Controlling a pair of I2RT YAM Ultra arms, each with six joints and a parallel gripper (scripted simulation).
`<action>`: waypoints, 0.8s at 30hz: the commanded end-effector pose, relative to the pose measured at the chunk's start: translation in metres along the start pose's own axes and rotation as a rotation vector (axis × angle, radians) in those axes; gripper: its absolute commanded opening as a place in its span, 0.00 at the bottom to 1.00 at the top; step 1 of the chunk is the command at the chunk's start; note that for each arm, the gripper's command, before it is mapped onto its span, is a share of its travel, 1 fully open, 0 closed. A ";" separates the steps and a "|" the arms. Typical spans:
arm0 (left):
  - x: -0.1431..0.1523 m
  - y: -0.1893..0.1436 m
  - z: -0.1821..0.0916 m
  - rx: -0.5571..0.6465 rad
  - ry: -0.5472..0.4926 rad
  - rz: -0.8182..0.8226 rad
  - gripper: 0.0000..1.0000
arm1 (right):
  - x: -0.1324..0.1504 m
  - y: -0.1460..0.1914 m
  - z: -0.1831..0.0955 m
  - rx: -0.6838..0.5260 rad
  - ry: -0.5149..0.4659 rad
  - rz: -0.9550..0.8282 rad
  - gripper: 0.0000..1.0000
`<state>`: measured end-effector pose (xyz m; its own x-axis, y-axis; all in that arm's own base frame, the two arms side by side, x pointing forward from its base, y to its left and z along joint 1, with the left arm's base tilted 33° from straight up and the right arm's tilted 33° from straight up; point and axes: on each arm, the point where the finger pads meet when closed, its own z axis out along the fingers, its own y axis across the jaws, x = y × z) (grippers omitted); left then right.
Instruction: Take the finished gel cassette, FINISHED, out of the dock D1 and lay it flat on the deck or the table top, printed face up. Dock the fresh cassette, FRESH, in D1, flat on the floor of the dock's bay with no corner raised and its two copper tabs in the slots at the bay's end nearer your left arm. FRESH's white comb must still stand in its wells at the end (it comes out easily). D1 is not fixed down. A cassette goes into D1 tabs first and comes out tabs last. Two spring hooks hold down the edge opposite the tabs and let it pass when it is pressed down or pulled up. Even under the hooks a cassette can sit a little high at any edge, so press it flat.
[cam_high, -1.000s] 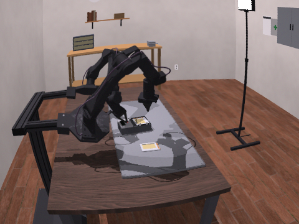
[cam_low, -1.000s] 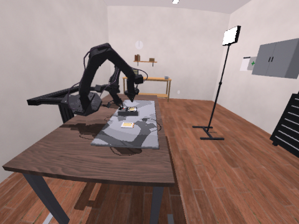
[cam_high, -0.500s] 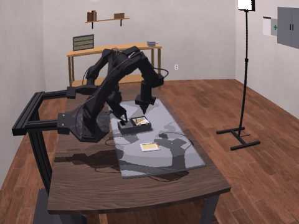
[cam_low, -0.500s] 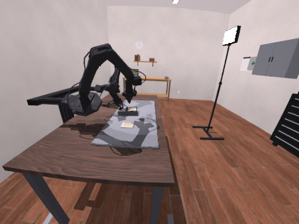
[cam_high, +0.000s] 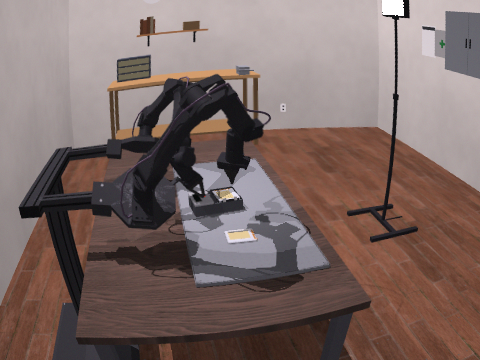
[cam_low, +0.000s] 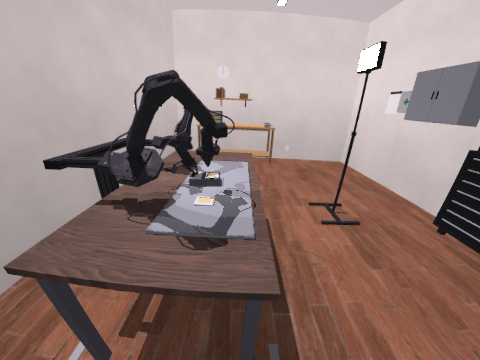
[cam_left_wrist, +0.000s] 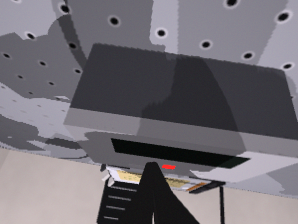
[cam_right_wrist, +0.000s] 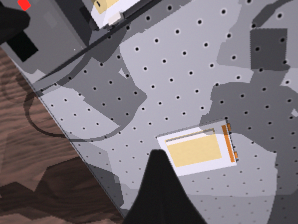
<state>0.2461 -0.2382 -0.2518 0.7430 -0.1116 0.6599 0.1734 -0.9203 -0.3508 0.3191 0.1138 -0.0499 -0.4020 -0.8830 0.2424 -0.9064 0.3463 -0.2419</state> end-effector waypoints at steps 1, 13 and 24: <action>-0.047 -0.035 0.024 0.095 -0.162 0.106 0.00 | -0.009 -0.006 -0.008 0.025 -0.037 -0.003 0.00; -0.047 -0.035 0.024 0.095 -0.162 0.106 0.00 | -0.016 -0.011 -0.010 0.036 -0.051 -0.003 0.00; -0.047 -0.035 0.024 0.095 -0.162 0.106 0.00 | -0.016 -0.011 -0.010 0.036 -0.051 -0.003 0.00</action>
<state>0.2461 -0.2382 -0.2518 0.7430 -0.1116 0.6599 0.1734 -0.9203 -0.3508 0.3213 0.1151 -0.0501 -0.4001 -0.8858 0.2350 -0.9060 0.3435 -0.2474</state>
